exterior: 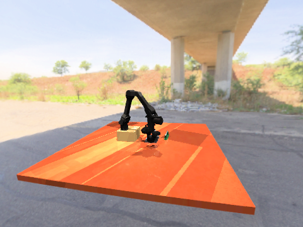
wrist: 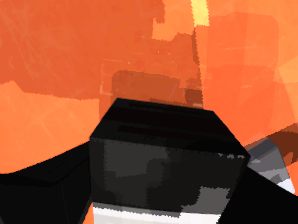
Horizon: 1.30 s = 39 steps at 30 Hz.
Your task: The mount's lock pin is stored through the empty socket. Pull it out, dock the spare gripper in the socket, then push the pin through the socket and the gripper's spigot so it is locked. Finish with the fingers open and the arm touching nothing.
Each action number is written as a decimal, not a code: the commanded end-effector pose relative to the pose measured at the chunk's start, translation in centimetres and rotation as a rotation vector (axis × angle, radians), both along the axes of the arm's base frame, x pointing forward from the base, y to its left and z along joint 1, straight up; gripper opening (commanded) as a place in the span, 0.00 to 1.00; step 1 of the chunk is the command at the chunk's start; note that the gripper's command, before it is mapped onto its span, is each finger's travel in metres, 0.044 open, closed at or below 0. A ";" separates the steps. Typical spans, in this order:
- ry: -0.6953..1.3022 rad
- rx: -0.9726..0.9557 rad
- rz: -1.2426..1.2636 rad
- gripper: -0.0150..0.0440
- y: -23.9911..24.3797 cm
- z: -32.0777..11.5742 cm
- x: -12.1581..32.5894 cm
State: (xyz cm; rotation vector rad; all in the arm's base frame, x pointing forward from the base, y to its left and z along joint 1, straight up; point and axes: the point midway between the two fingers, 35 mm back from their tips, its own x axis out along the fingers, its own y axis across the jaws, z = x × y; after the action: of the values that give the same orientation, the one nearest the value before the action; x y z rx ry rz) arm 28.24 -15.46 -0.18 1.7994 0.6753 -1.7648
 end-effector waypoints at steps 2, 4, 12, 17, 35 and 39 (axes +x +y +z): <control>-0.007 -0.001 -0.122 0.25 -0.1 0.2 -0.3; -0.008 0.000 -0.174 0.25 -0.1 0.2 -0.5; -0.010 0.005 -0.383 0.25 -0.1 0.1 -1.2; -0.011 0.008 -0.514 0.25 0.0 0.1 -1.7; -0.012 0.011 -0.631 0.25 -0.1 -2.6 -2.0; -0.012 0.011 -0.631 0.25 -0.1 -3.2 -2.0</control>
State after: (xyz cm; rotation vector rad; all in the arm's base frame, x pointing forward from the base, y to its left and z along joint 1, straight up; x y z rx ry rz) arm 26.10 -15.39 -3.23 2.1747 0.1163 -2.1370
